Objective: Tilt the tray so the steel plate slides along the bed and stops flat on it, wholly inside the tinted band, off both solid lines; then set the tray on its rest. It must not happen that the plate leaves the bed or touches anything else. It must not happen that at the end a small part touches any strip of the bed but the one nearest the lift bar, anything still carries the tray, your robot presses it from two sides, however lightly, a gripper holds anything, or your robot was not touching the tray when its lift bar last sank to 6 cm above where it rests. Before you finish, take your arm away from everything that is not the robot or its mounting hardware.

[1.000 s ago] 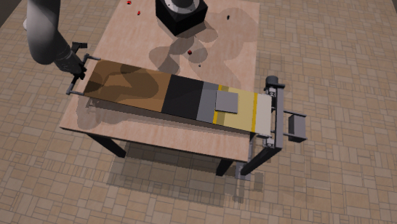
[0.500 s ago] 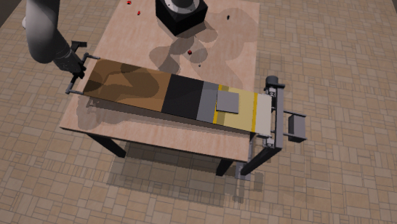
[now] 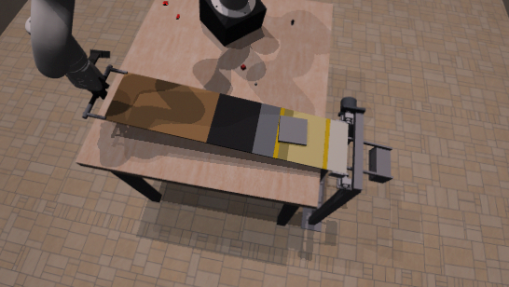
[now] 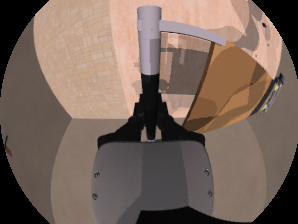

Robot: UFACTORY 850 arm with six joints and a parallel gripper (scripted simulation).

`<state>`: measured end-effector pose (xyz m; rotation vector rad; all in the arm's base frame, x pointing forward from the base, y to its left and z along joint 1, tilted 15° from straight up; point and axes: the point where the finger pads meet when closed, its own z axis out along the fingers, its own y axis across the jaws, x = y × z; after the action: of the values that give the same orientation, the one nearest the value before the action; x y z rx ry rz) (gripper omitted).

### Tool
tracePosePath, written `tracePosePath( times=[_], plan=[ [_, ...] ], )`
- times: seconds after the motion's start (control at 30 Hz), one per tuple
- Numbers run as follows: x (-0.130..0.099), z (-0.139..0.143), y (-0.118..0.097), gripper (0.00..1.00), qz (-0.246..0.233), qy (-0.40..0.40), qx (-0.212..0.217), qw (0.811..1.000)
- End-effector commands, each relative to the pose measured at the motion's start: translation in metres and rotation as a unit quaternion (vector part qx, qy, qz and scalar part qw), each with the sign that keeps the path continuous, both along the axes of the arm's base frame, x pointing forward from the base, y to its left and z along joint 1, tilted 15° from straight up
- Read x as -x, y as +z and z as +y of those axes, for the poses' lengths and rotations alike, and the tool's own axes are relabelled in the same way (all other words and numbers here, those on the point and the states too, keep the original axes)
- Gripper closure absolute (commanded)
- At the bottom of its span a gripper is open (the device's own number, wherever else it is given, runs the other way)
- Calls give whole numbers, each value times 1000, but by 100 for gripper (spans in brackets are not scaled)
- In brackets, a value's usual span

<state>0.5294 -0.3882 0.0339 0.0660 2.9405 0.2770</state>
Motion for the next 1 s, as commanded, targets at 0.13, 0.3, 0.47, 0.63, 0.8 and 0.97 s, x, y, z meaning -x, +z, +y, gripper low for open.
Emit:
tracePosePath(
  times=[0.13,0.3,0.47,0.63,0.8,0.97],
  plan=[
    [-3,-1,-8,100,-1,0,-1,1000],
    [7,-2,43,100,-1,0,-1,1000],
    [-6,0,-27,100,-1,0,-1,1000],
    [-6,0,-27,100,-1,0,-1,1000],
    [7,-2,43,100,-1,0,-1,1000],
    [-3,-1,-8,100,-1,0,-1,1000]
  ],
)
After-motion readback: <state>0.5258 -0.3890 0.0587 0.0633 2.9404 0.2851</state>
